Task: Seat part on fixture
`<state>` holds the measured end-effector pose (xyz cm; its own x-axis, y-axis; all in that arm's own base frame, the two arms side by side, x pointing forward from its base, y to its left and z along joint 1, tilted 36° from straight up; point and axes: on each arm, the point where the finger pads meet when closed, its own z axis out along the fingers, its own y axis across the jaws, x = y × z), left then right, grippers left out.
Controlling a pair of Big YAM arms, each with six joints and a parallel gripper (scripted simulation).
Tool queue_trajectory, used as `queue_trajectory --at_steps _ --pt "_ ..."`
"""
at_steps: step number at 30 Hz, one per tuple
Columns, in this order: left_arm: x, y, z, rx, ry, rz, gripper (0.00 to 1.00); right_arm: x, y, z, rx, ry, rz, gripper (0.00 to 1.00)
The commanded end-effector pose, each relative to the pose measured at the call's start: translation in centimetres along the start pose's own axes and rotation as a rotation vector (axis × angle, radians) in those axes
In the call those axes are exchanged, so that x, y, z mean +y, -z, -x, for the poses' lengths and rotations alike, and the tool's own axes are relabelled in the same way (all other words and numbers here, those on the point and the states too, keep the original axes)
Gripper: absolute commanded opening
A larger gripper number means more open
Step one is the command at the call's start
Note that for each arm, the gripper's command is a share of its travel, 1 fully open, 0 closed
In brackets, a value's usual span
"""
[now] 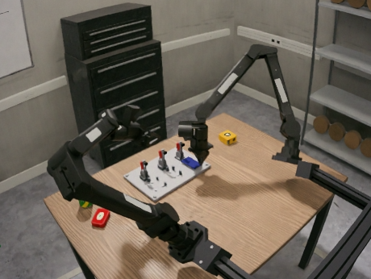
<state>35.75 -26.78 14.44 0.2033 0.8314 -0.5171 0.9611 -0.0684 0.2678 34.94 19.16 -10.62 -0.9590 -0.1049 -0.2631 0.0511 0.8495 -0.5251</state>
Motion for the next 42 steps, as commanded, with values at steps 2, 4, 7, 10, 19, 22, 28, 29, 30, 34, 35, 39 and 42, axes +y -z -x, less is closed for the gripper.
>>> queue_trajectory --at_steps 2,4,7,10,19,22,28,29,30,34,35,39,42 --pt "0.5 0.3 0.5 -0.008 0.001 0.011 1.00 -0.2 -1.0 -1.5 0.016 0.020 -0.018 0.00" --pt "0.5 0.3 0.5 -0.008 0.001 0.011 1.00 0.2 -0.8 -0.9 0.007 0.011 -0.009 0.00" --pt "0.5 0.3 0.5 -0.008 0.001 0.011 1.00 1.1 0.5 -0.1 -0.016 0.059 0.008 0.00" --pt "0.5 0.3 0.5 -0.008 0.001 0.011 1.00 1.4 1.0 0.1 -0.020 0.131 0.014 0.00" --pt "0.5 0.3 0.5 -0.008 0.001 0.011 1.00 2.1 0.3 1.9 0.006 0.579 0.005 0.00" --pt "0.5 0.3 0.5 -0.008 0.001 0.011 1.00 2.5 0.3 2.4 0.005 0.709 0.001 0.00" --pt "0.5 0.3 0.5 -0.008 0.001 0.011 1.00 2.7 0.2 3.1 0.012 0.882 0.000 0.00" --pt "0.5 0.3 0.5 -0.008 0.001 0.011 1.00 2.8 0.2 3.3 0.013 0.938 0.000 0.00" --pt "0.5 0.3 0.5 -0.008 0.001 0.011 1.00 2.9 0.2 3.6 0.015 0.990 0.000 0.00" --pt "0.5 0.3 0.5 -0.008 0.001 0.011 1.00 3.6 0.4 4.1 0.014 1.172 -0.001 0.00" --pt "0.5 0.3 0.5 -0.008 0.001 0.011 1.00 3.7 0.4 4.2 0.015 1.212 -0.001 0.00" --pt "0.5 0.3 0.5 -0.008 0.001 0.011 1.00 3.7 0.1 5.1 0.026 1.377 0.001 0.00" --pt "0.5 0.3 0.5 -0.008 0.001 0.011 1.00 3.8 0.1 5.2 0.027 1.419 0.002 0.00"
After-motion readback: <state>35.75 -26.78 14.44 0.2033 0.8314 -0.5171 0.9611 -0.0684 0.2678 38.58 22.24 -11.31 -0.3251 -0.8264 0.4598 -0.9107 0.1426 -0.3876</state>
